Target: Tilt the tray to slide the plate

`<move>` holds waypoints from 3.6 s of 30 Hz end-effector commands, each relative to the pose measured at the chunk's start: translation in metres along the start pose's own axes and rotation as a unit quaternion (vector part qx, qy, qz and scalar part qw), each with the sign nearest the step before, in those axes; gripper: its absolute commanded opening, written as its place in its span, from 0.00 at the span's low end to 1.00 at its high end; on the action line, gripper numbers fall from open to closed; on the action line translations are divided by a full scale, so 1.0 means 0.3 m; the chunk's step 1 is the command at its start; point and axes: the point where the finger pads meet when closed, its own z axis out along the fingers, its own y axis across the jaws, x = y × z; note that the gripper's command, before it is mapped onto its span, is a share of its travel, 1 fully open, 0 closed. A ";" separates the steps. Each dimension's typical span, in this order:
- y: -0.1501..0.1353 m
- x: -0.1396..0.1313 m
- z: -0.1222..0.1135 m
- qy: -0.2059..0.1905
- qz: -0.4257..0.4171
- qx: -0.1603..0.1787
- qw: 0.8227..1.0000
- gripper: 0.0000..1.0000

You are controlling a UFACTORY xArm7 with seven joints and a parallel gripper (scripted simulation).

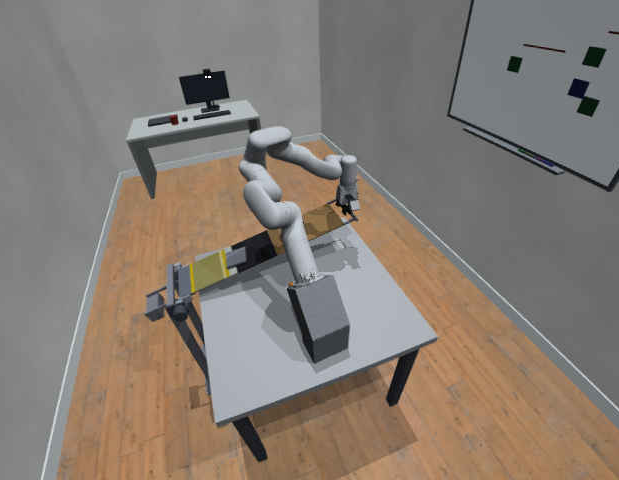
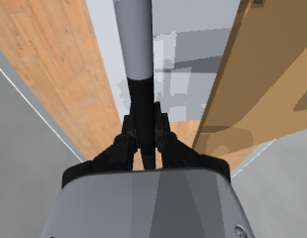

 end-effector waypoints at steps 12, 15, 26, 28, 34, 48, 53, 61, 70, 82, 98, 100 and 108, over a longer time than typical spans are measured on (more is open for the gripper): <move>-0.024 0.003 0.068 0.000 0.000 0.001 1.000 0.00; -0.024 0.003 0.069 0.000 0.000 0.001 1.000 0.00; -0.022 0.003 0.057 0.000 0.000 0.001 1.000 0.00; -0.022 0.003 0.059 0.000 0.000 0.001 1.000 0.00; -0.023 0.003 0.063 0.000 0.000 0.001 1.000 0.00; -0.021 0.003 0.052 0.000 0.000 0.001 1.000 0.00; -0.027 0.003 0.083 0.000 0.000 0.001 1.000 0.00; -0.027 0.003 0.087 0.000 0.000 0.001 1.000 0.00; -0.024 0.003 0.072 0.000 0.000 0.001 1.000 0.00; -0.026 0.003 0.081 0.000 0.000 0.001 1.000 0.00; -0.024 0.003 0.071 0.000 0.000 0.001 1.000 0.00; -0.024 0.003 0.071 0.000 0.000 0.001 1.000 0.00; -0.030 0.003 0.103 0.000 0.000 0.001 1.000 0.00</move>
